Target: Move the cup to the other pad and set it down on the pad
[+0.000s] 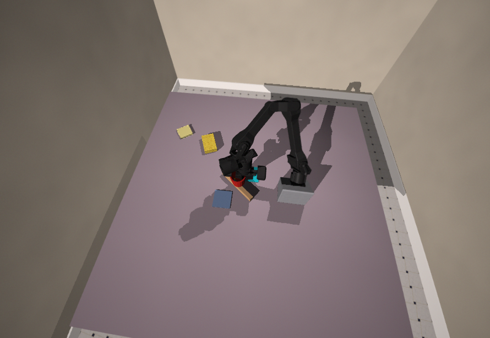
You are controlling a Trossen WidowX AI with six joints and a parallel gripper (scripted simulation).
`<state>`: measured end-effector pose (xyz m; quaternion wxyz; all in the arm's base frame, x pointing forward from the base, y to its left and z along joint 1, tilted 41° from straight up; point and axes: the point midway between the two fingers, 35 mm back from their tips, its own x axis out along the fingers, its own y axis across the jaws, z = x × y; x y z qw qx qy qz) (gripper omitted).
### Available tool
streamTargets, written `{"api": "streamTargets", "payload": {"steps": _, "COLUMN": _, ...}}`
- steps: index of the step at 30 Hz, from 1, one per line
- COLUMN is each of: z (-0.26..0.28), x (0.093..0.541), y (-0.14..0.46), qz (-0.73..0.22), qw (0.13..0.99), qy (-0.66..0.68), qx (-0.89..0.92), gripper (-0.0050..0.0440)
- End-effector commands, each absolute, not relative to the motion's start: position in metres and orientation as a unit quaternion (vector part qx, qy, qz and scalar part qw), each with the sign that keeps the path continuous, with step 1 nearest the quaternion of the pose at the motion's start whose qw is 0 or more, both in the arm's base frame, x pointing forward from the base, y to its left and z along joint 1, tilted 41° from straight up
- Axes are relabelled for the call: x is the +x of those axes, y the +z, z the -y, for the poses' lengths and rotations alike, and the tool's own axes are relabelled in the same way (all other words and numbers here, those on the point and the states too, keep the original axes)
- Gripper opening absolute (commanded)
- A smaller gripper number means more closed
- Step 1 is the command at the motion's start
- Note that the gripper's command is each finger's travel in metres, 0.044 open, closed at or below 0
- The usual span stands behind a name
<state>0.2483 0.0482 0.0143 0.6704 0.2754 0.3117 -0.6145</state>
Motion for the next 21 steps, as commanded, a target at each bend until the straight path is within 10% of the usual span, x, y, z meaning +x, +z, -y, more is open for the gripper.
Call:
{"api": "streamTargets", "payload": {"steps": 1, "z": -0.045, "x": 0.248, "y": 0.022, "qz": -0.308, "qw": 0.674, "qy": -0.61, "qx": 0.281, "gripper": 0.0}}
{"api": "streamTargets", "payload": {"steps": 21, "z": -0.027, "x": 0.232, "y": 0.038, "qz": -0.308, "qw": 0.674, "qy": -0.61, "qx": 0.28, "gripper": 0.0}}
